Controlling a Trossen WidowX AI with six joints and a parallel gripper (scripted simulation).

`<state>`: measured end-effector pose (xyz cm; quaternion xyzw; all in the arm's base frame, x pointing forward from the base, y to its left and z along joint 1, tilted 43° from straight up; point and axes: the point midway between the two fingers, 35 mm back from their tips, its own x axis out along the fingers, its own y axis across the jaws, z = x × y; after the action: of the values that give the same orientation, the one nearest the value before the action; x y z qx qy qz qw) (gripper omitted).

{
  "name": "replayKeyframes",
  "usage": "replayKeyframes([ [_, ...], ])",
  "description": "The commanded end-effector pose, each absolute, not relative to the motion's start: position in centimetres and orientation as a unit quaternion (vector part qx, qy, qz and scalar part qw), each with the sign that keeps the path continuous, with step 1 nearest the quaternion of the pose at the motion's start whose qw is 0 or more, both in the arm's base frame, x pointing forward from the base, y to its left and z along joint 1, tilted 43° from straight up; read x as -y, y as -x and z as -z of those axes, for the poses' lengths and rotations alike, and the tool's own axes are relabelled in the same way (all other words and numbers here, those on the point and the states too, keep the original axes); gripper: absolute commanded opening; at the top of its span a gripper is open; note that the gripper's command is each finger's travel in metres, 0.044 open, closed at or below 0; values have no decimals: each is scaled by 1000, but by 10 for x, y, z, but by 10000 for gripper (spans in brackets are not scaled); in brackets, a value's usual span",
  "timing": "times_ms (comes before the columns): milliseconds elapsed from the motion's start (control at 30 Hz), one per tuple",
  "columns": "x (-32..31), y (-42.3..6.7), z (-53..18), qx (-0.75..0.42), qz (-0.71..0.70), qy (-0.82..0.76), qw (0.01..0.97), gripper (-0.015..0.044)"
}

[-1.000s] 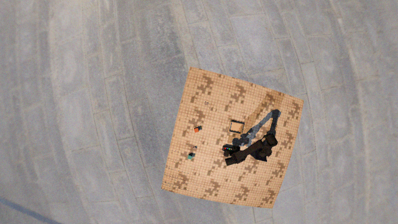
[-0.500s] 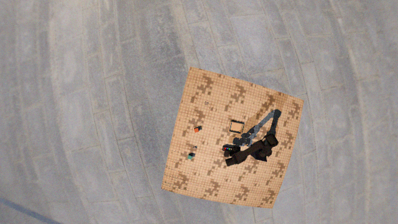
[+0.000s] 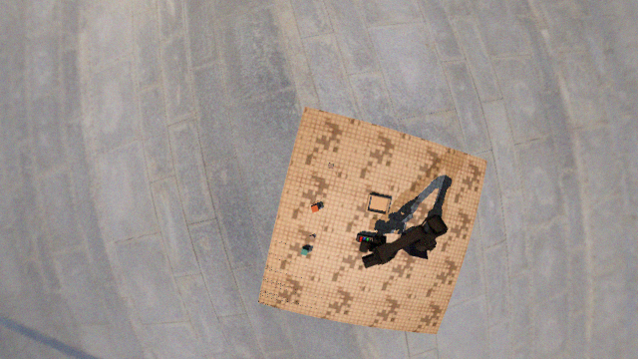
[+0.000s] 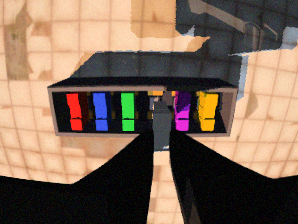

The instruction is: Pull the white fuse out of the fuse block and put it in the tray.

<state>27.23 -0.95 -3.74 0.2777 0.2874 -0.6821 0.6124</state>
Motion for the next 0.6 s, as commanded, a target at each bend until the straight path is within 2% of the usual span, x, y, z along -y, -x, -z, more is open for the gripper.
replayKeyframes([
  [0,5,-274,33,-287,681,-280,612,0],
  [300,-1,-275,25,-288,681,-281,612,0],
  [567,33,-288,-8,-295,677,-287,611,0],
])
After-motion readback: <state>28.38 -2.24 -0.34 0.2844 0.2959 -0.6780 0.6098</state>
